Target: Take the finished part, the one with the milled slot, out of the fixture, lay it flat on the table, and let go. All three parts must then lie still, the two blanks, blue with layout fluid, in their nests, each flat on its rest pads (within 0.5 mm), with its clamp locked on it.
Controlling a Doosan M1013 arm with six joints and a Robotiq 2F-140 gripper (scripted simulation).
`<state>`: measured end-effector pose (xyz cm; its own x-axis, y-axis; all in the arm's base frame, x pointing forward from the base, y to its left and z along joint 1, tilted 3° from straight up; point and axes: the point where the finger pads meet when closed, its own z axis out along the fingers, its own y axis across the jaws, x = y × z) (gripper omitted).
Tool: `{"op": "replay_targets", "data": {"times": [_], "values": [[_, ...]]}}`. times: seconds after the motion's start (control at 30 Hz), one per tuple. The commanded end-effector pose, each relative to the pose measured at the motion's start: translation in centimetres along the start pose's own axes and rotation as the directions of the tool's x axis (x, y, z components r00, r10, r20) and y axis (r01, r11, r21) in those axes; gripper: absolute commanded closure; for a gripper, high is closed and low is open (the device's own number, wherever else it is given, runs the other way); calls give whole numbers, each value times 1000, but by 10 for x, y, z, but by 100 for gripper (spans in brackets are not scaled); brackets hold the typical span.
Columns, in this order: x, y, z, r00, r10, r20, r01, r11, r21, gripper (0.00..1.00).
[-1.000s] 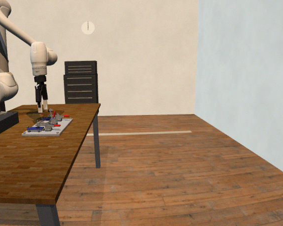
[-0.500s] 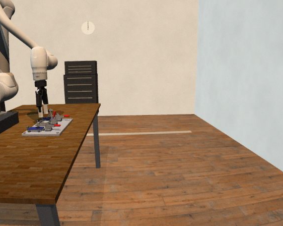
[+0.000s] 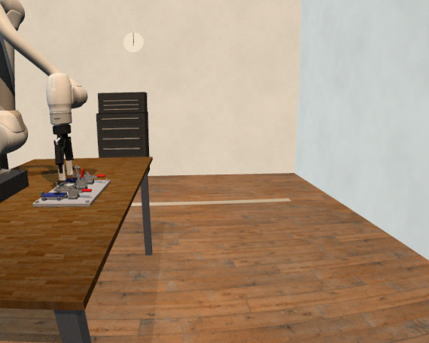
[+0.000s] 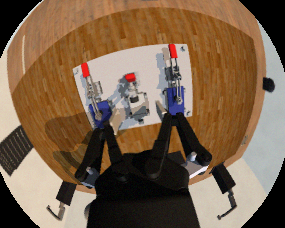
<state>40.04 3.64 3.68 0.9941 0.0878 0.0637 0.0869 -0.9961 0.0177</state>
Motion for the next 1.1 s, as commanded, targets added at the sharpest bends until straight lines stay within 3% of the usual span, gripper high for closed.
{"op": "replay_targets", "data": {"times": [0.0,1.07], "values": [[-4,0,3,1000,1,4,-1,1000,2,42],[-10,1,8,1000,2,11,-2,1000,-2,42]]}}
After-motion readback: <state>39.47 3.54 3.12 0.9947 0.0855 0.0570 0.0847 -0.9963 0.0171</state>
